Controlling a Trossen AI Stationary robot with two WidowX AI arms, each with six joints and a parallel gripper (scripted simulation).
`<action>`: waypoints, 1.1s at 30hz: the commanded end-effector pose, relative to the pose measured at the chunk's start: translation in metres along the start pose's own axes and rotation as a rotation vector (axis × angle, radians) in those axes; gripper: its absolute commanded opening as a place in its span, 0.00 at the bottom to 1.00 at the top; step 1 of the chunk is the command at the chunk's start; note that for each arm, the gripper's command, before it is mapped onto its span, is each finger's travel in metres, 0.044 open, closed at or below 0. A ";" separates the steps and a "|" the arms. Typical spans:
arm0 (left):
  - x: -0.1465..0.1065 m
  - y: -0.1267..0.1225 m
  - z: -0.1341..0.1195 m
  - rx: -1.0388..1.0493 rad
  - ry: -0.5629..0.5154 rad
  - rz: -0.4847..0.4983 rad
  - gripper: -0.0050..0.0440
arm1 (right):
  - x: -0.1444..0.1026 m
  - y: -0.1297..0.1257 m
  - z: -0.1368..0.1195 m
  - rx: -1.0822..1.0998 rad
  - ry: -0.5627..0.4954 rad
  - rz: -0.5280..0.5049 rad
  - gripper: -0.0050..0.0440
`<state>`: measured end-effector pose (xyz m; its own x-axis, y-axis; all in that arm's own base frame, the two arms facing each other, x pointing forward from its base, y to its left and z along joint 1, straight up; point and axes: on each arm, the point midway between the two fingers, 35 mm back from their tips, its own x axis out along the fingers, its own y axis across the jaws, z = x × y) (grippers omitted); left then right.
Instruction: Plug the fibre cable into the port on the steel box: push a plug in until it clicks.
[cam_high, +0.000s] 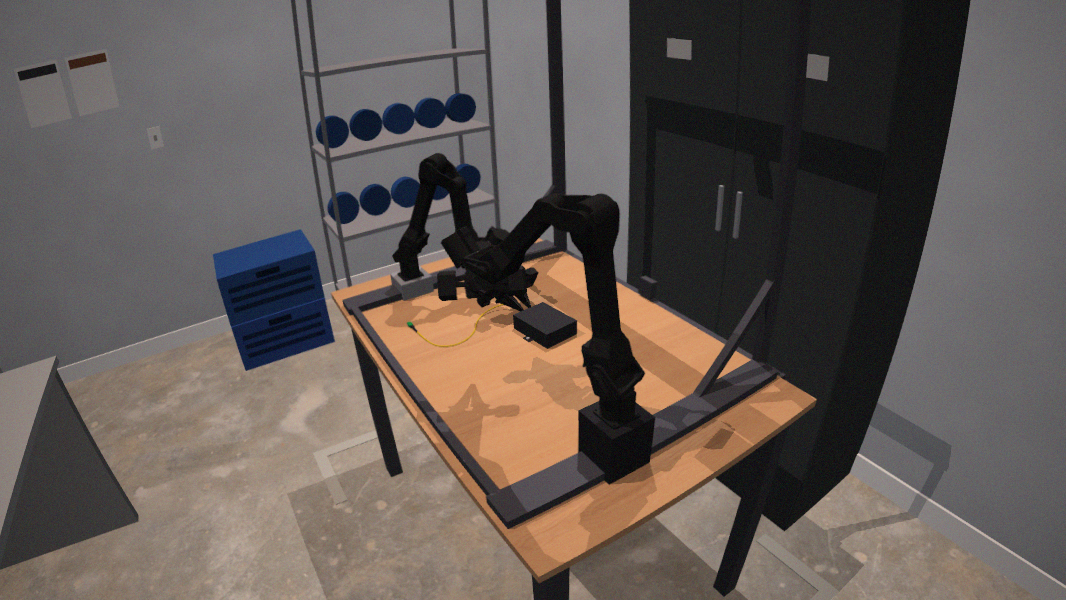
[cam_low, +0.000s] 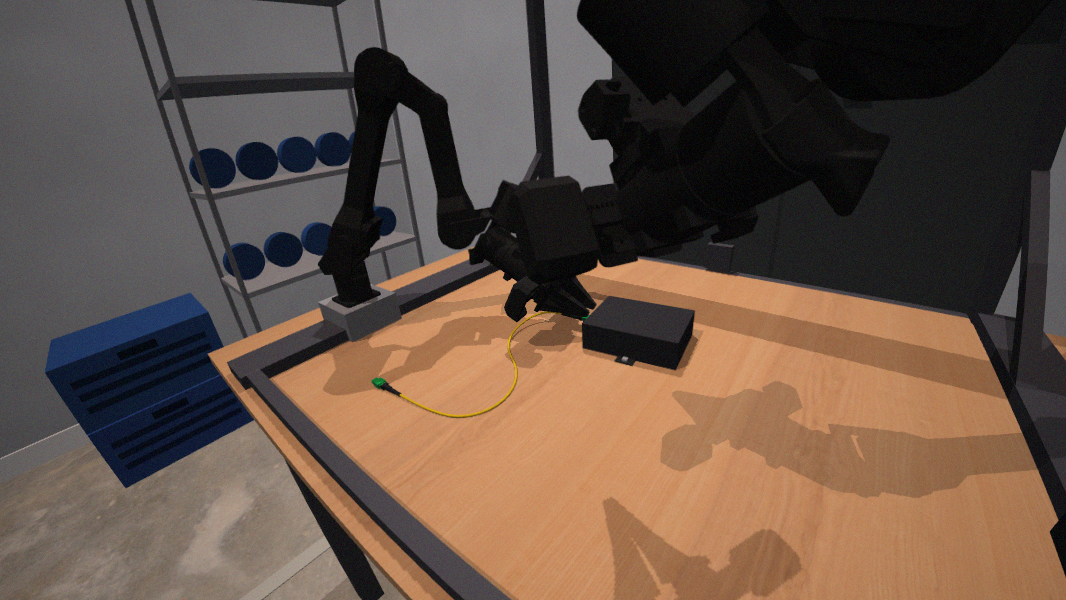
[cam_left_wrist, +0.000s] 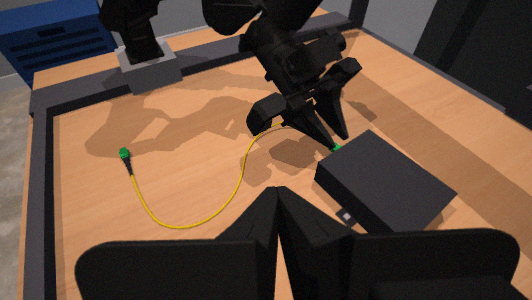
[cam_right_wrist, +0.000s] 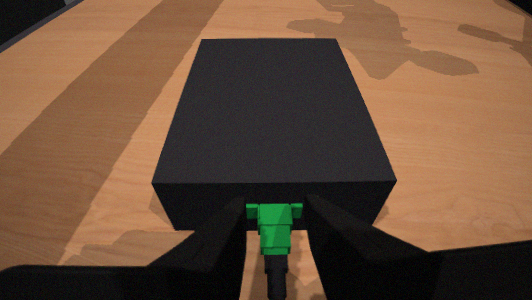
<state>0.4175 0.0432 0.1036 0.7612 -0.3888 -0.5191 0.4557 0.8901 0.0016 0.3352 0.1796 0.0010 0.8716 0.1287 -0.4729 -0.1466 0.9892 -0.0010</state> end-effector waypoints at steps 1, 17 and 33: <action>-0.003 0.002 0.008 0.014 -0.016 0.009 0.00 | -0.001 0.004 0.017 0.017 -0.032 0.016 0.34; -0.003 0.002 0.008 0.014 -0.016 0.009 0.00 | -0.026 0.005 -0.008 0.024 0.000 -0.007 0.68; -0.003 0.002 0.008 0.014 -0.016 0.009 0.00 | -0.048 0.005 -0.023 0.035 0.009 -0.022 1.00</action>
<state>0.4175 0.0432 0.1036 0.7612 -0.3888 -0.5191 0.4557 0.8901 0.0016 0.2801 0.1745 -0.0052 0.8589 0.1002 -0.5022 -0.1155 0.9933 0.0007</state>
